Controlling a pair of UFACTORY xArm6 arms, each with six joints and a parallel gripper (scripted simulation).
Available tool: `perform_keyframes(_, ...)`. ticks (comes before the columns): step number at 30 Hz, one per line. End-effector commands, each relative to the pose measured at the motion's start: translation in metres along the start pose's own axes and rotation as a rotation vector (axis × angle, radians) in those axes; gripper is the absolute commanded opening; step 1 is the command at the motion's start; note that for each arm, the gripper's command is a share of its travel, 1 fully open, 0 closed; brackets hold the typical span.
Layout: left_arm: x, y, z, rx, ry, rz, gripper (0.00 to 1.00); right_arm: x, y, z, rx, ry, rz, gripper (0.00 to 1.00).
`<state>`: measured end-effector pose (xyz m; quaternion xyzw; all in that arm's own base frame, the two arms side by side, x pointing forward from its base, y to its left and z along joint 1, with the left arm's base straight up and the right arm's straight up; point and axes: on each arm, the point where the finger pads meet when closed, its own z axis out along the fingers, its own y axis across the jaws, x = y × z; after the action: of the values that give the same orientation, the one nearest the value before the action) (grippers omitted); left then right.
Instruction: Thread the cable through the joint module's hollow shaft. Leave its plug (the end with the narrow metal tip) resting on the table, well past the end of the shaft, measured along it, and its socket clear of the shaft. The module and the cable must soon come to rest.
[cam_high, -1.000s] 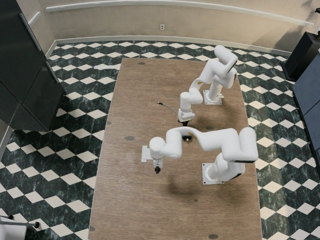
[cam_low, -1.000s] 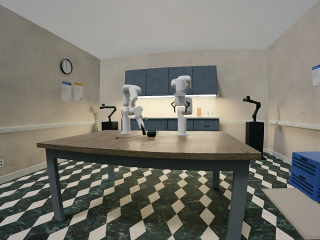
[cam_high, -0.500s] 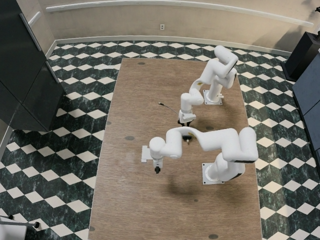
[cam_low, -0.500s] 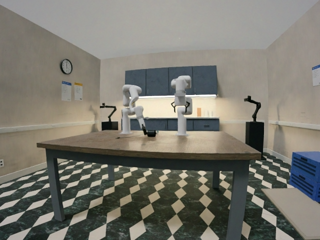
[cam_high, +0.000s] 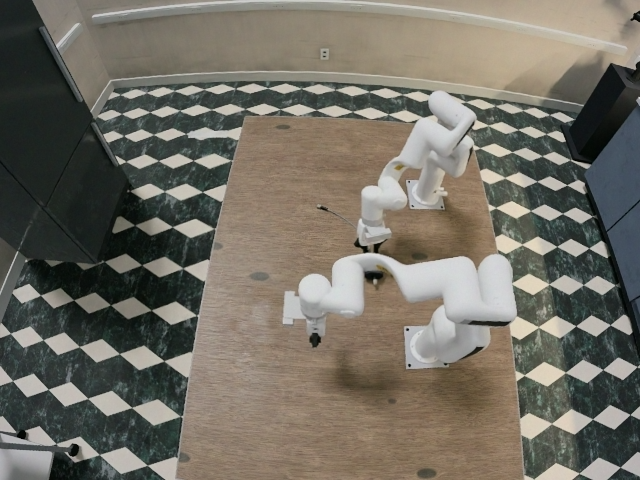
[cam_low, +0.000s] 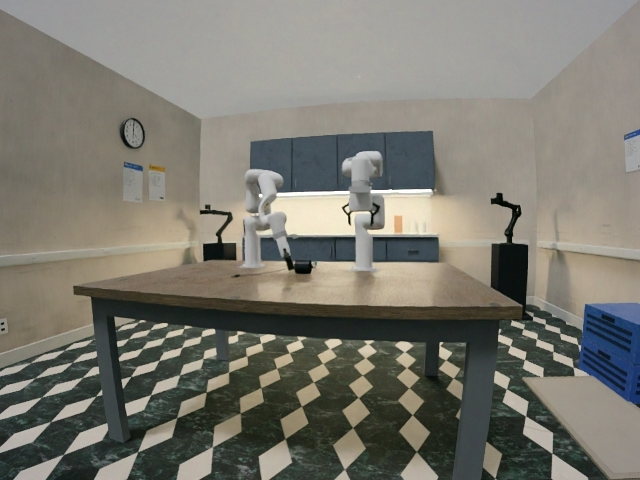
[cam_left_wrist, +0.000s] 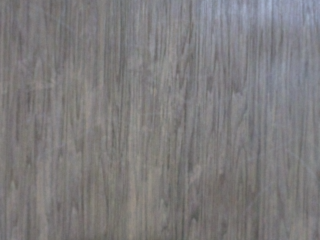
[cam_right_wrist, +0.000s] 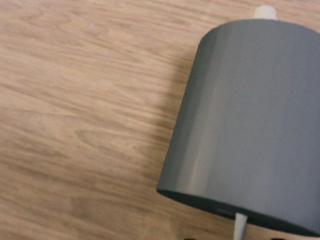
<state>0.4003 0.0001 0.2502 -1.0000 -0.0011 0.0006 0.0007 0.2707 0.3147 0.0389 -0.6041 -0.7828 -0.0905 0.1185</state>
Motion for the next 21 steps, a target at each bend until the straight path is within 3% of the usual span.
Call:
perform_keyframes(1,0.004,-0.001,-0.007,-0.004,0.021,0.000,1.00,-0.005,0.007,-0.006,-0.018,0.005,-0.017,0.35)
perform_keyframes(21,0.004,-0.001,-0.007,-0.004,0.021,0.000,1.00,-0.038,0.005,-0.008,-0.008,0.004,-0.052,0.35)
